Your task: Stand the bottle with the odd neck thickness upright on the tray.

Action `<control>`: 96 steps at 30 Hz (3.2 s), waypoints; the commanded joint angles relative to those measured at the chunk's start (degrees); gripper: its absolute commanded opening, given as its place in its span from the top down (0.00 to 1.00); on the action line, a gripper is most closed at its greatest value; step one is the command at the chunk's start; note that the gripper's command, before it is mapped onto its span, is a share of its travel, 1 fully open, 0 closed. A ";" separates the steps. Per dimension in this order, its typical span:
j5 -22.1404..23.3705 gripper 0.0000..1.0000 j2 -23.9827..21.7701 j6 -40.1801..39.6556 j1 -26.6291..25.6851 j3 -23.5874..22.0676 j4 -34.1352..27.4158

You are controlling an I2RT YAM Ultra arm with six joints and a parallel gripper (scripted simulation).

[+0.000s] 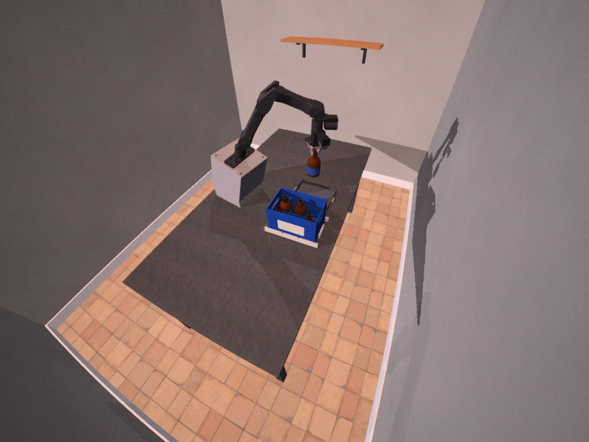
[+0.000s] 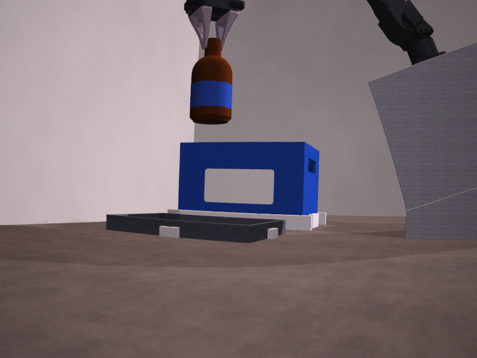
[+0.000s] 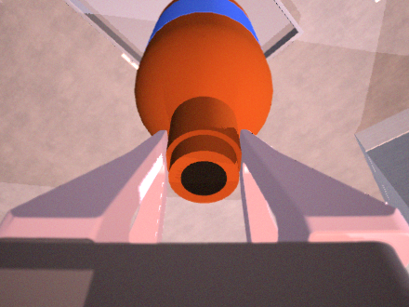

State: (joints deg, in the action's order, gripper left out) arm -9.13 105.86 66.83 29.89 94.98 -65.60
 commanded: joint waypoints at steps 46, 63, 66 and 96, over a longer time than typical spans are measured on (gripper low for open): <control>-1.97 1.00 1.54 4.45 4.84 5.97 -2.36; -1.99 1.00 1.89 4.45 4.91 6.05 -2.40; -1.99 1.00 1.89 4.45 4.91 6.05 -2.40; -1.99 1.00 1.89 4.45 4.91 6.05 -2.40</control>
State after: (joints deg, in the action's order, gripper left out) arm -10.22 108.47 71.05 33.69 98.65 -66.94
